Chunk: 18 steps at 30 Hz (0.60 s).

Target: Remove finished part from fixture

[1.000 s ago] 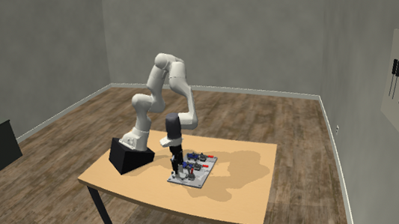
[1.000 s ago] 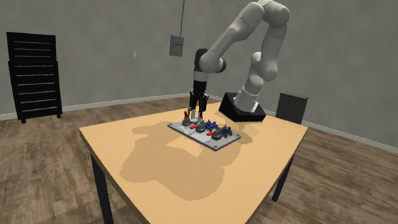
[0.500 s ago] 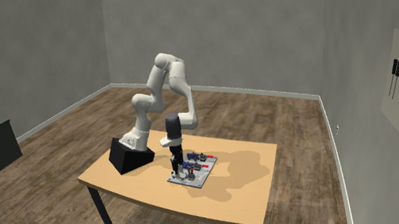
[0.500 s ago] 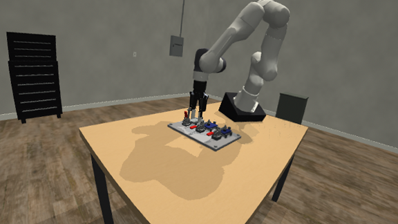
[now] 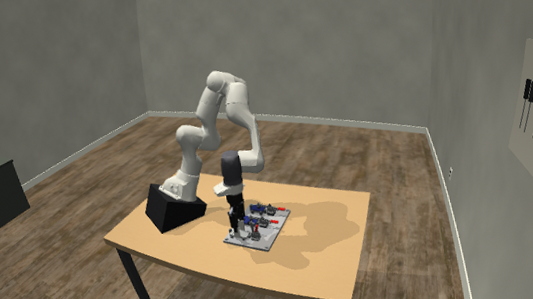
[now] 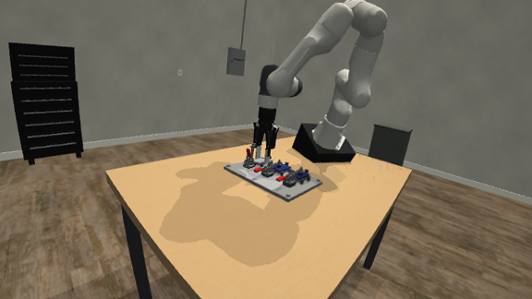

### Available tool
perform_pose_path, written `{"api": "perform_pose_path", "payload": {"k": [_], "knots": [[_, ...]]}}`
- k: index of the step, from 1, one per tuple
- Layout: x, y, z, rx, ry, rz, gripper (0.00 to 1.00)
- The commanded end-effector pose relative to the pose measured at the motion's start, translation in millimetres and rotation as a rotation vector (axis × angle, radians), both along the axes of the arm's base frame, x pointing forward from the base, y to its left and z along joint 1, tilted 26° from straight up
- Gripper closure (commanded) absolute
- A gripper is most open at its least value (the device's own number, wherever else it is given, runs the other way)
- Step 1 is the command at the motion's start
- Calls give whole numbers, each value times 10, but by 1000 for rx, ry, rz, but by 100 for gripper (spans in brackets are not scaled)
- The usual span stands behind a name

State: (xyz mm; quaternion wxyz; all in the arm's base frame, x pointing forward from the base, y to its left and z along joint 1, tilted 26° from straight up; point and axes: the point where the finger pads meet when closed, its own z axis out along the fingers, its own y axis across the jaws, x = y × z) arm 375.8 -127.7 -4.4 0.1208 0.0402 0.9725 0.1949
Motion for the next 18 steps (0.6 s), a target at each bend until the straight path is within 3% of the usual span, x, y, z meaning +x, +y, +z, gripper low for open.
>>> {"api": "perform_pose_path", "payload": {"k": [1, 18], "knots": [[3, -2, 3, -2, -1, 3, 100], [-25, -42, 100, -2, -1, 3, 100]]}}
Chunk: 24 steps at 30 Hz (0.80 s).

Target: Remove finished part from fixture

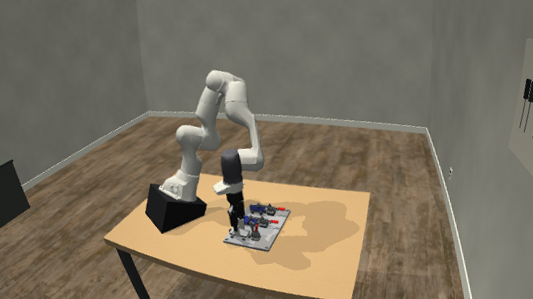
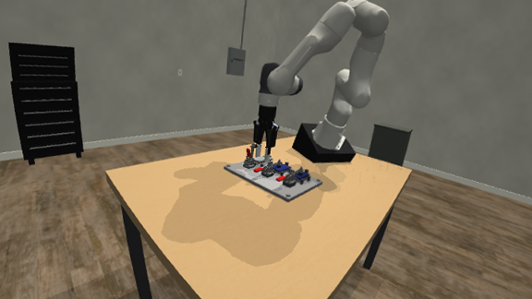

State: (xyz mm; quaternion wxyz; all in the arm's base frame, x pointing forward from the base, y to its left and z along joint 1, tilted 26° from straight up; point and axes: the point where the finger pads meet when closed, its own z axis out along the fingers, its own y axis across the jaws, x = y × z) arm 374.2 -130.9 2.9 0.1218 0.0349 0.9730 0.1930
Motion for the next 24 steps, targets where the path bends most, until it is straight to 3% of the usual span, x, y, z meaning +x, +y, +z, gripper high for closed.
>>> {"api": "perform_pose_path", "payload": {"k": [1, 24], "knots": [[-8, -10, 28, 4, 3, -7, 100], [-59, -86, 212, 4, 3, -7, 100]]}}
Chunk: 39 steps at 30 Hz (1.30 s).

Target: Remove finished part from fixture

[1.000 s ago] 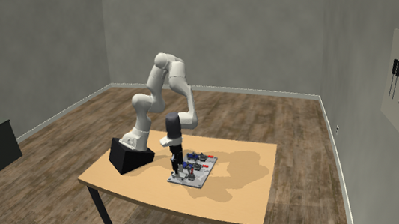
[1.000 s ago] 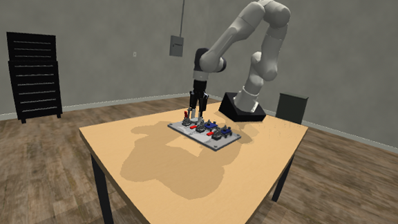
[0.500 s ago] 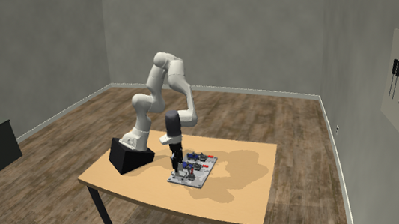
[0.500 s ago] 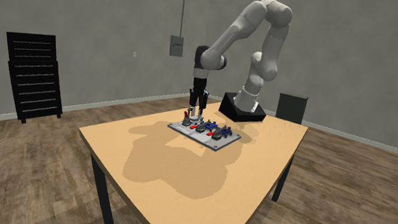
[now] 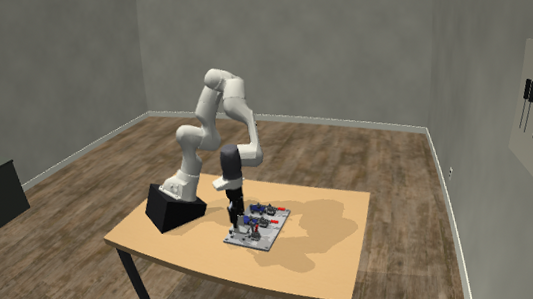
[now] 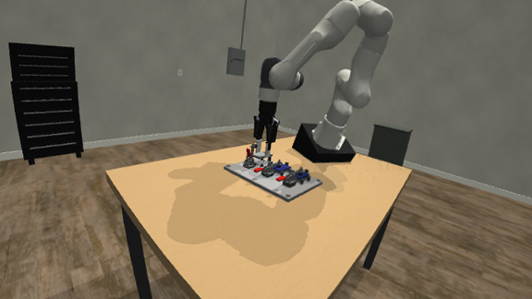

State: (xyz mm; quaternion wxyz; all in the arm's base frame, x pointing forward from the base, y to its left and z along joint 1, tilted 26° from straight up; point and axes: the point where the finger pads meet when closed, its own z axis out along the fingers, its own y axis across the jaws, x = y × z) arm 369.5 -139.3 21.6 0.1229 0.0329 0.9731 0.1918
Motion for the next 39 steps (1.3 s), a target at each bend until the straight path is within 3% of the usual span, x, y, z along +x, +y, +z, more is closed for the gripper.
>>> {"api": "perform_pose_path", "payload": {"k": [1, 22, 39], "knots": [[-15, -3, 31, 7, 6, -10, 100], [-30, -19, 71, 7, 6, -10, 100], [-157, -109, 293, 7, 6, -10, 100]]}}
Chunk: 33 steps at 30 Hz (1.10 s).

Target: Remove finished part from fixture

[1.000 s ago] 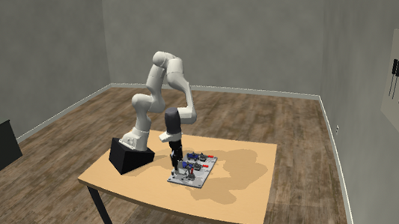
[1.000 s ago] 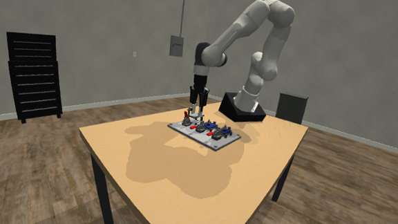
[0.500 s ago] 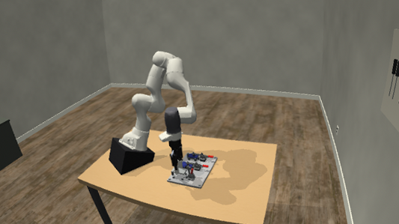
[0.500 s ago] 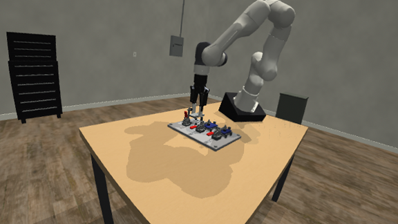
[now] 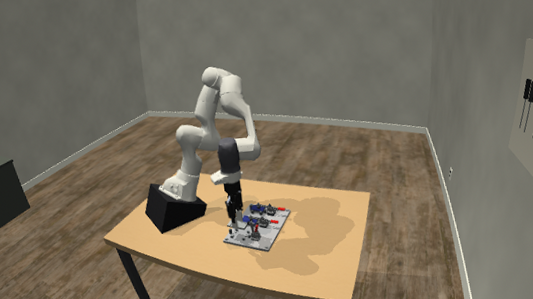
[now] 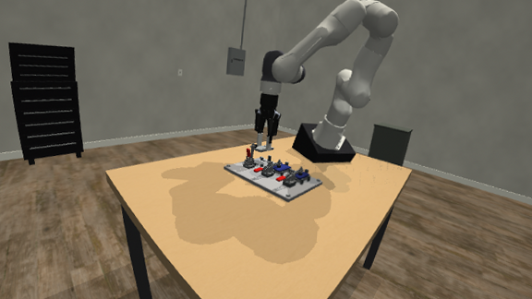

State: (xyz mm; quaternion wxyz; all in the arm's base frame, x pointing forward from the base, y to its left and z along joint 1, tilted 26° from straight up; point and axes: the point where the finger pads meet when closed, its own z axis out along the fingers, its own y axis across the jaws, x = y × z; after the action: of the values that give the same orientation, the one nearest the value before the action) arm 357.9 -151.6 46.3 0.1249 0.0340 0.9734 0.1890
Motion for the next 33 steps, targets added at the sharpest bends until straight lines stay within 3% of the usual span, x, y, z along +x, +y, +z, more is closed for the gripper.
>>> {"api": "perform_pose_path", "payload": {"k": [1, 33], "knots": [[-47, 9, 58, 12, 9, -6, 100], [-67, -6, 94, 12, 9, -6, 100]]}}
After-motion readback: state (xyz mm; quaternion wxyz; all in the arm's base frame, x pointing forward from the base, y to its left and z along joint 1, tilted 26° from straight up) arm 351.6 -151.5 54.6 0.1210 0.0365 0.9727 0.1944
